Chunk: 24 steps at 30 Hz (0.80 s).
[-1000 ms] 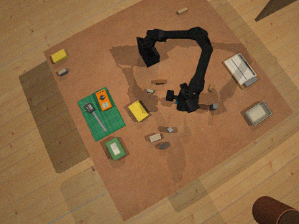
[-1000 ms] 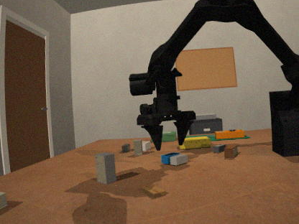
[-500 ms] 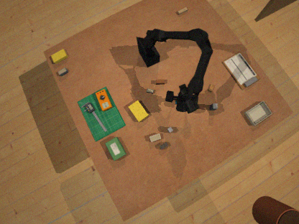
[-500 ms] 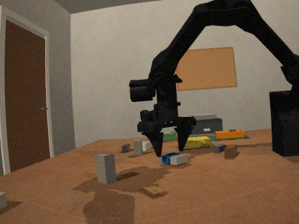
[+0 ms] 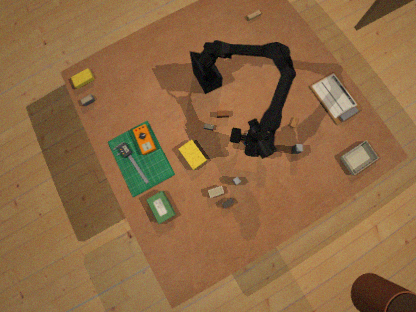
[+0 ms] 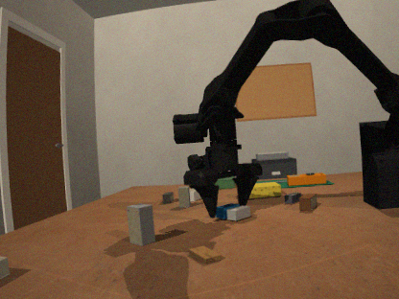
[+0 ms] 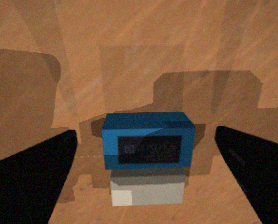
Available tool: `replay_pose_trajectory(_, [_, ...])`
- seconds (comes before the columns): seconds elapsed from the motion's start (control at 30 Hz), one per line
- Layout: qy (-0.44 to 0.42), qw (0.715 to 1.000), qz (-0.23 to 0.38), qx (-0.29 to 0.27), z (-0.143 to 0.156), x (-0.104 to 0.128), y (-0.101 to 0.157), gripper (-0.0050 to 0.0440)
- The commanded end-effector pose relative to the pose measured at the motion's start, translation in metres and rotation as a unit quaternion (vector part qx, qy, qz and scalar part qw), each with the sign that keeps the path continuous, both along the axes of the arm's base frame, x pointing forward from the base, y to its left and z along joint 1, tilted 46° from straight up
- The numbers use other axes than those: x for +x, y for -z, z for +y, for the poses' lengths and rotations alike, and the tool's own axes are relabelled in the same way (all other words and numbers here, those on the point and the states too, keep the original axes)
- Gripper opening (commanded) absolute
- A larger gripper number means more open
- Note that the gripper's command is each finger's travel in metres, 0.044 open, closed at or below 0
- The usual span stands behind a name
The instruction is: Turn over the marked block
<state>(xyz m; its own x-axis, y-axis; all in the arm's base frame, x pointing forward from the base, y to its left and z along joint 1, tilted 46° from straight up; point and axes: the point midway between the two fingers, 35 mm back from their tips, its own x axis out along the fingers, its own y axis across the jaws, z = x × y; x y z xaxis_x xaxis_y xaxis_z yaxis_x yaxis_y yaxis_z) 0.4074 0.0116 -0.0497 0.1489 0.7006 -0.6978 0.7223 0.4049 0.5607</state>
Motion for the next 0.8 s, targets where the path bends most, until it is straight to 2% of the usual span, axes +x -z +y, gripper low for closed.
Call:
replay_pose_trajectory(0.0, [0.001,1.000,-0.002,0.001,0.0032,0.0016,-0.0001,0.0440])
replay_pose_trajectory(0.77, [0.000,1.000,-0.003,0.001,0.0049,0.0026,0.0006,0.0440])
